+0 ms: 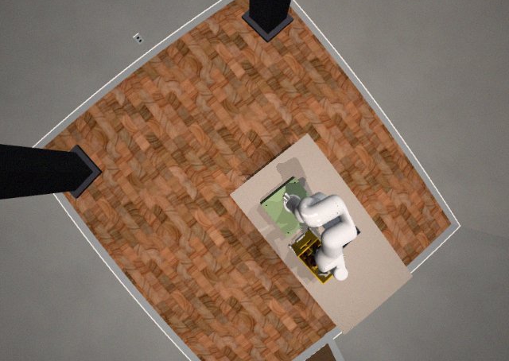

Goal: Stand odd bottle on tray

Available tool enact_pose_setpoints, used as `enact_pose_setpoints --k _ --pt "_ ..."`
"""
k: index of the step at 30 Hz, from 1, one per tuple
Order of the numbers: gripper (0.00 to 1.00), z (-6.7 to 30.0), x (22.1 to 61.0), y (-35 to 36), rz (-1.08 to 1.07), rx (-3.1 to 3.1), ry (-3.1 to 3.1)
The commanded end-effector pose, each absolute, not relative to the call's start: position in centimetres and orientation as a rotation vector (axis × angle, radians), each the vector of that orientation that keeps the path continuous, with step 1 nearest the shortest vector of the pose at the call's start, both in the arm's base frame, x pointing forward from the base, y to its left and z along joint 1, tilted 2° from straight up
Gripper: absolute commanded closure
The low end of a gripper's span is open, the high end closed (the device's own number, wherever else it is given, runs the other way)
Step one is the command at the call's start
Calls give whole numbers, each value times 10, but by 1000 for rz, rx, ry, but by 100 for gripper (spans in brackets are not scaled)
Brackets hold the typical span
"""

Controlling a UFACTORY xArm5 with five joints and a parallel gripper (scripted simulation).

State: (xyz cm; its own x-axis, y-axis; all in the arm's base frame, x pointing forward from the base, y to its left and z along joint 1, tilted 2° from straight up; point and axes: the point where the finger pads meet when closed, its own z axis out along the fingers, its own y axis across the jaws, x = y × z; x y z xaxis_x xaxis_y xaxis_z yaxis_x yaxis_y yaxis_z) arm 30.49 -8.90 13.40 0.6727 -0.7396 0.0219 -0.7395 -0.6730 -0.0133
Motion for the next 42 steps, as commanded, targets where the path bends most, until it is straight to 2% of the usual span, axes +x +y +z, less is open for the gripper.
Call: enact_pose_setpoints --k 1,42 --pt "35 130 306 -89 -44 -2870 1269" --pt "35 120 306 -89 -44 -2870 1269"
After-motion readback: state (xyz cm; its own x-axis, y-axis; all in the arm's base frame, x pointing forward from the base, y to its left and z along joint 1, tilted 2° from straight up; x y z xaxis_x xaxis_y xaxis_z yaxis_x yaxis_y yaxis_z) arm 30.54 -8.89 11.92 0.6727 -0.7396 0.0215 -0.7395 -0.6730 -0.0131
